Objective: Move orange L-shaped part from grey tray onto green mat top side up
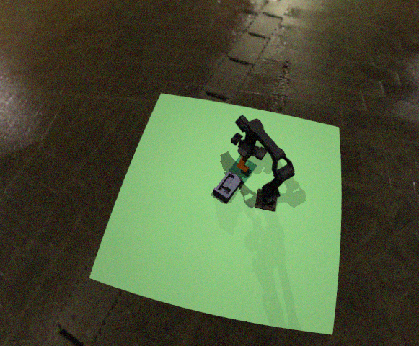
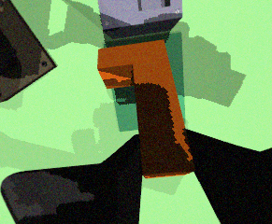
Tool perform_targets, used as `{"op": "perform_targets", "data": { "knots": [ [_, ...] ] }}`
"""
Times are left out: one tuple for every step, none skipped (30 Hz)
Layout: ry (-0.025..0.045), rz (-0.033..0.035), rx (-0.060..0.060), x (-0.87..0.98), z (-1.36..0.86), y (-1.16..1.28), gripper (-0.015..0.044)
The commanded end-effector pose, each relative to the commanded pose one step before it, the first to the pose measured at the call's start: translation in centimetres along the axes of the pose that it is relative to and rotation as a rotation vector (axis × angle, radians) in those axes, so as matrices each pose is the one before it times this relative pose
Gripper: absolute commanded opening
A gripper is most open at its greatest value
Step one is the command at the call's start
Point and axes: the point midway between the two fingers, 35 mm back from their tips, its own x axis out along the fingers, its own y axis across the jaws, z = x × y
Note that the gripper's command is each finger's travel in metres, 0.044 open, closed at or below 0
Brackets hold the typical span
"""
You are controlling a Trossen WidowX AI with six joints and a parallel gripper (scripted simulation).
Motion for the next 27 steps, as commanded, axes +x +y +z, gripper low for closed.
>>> {"op": "perform_targets", "data": {
  "knots": [
    [-0.00505, -0.00076, -0.0059, 0.061, -0.595, 0.003, 0.0],
    [0.0, 0.0, 0.0, 0.026, 0.0, -0.001, 0.0],
    [0.0, 0.0, 0.0, 0.049, -0.001, -0.002, 0.0],
    [0.0, 0.0, 0.0, 0.073, -0.001, -0.002, 0.0],
    [0.0, -0.00001, 0.0, 0.1, -0.001, -0.003, 0.0],
    [0.0, -0.00001, 0.0, 0.12, -0.002, -0.003, 0.0],
    [0.0, -0.00001, 0.0, 0.145, -0.002, -0.003, 0.0],
    [0.0, -0.00001, 0.0, 0.153, -0.001, -0.003, 0.0],
    [0.0, -0.00001, 0.0, 0.151, -0.001, -0.002, 0.0],
    [0.0, -0.00001, 0.0, 0.162, -0.001, -0.002, 0.0],
    [0.0, -0.00001, 0.0, 0.161, -0.001, -0.002, 0.0],
    [0.0, -0.00001, 0.0, 0.16, -0.001, -0.002, 0.0],
    [0.0, -0.00001, 0.0, 0.16, -0.001, -0.001, 0.0],
    [0.0, -0.00001, 0.0, 0.16, -0.001, -0.001, 0.0],
    [0.0, -0.00001, 0.0, 0.161, -0.001, -0.001, 0.0],
    [0.0, -0.00001, 0.0, 0.161, -0.001, -0.001, 0.0],
    [0.0, -0.00001, 0.0, 0.161, 0.0, -0.001, 0.0],
    [0.0, -0.00001, 0.0, 0.161, 0.0, -0.001, 0.0],
    [0.0, -0.00001, 0.0, 0.161, 0.0, -0.001, 0.0],
    [0.0, 0.0, 0.0, 0.161, 0.0, -0.001, 0.0],
    [0.0, 0.0, 0.0, 0.161, 0.0, -0.001, 0.0],
    [0.0, 0.0, 0.0, 0.161, 0.0, -0.001, 0.0],
    [0.0, 0.0, 0.0, 0.161, 0.0, 0.0, 0.0],
    [0.0, 0.0, 0.0, 0.161, 0.0, 0.0, 0.0],
    [0.0, 0.0, 0.0, 0.161, 0.0, 0.0, 0.0],
    [0.0, 0.0, 0.0, 0.161, 0.0, 0.0, 0.0],
    [0.0, 0.0, 0.0, 0.161, 0.0, 0.0, 0.0]
  ]
}}
